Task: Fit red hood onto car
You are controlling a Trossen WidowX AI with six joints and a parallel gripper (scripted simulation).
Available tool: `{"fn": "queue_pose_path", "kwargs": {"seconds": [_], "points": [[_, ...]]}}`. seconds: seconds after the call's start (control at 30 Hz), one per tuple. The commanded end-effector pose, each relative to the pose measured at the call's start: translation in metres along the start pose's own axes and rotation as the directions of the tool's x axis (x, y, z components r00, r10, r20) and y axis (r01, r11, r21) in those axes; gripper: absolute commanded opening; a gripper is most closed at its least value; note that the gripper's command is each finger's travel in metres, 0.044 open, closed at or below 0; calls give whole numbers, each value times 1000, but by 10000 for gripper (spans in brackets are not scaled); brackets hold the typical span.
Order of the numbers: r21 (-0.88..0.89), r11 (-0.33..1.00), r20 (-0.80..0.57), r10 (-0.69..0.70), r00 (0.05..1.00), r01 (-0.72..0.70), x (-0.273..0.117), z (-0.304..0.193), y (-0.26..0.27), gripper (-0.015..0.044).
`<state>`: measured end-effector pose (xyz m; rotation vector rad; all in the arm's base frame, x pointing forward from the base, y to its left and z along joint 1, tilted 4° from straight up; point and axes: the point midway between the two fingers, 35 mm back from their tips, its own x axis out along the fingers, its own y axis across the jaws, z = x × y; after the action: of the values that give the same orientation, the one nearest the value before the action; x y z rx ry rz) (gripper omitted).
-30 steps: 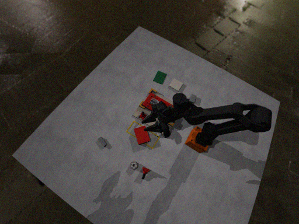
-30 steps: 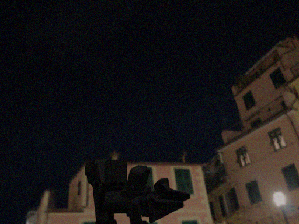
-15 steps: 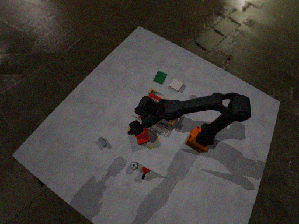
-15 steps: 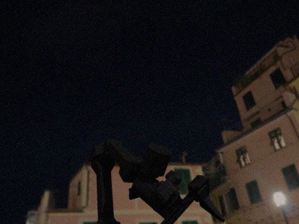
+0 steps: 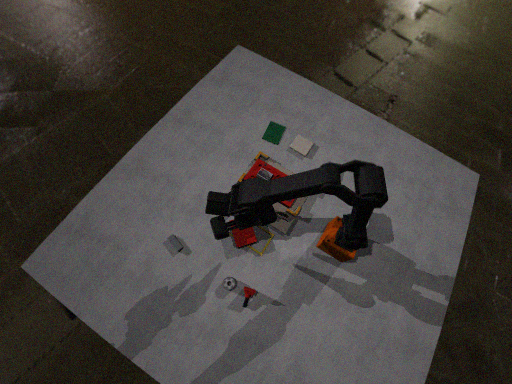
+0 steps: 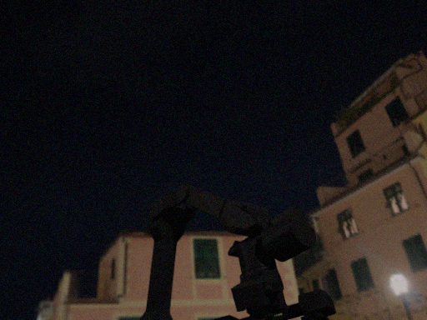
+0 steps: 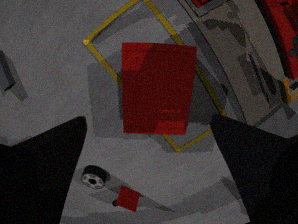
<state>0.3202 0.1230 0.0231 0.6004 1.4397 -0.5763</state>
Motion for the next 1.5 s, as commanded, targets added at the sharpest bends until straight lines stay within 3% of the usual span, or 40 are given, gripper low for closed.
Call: {"fn": "queue_pose_path", "kwargs": {"seconds": [0.0, 1.47], "points": [[26, 998, 13, -61, 998, 60, -1, 1, -4, 440], [26, 998, 14, -61, 998, 61, 25, 2, -5, 440]]}}
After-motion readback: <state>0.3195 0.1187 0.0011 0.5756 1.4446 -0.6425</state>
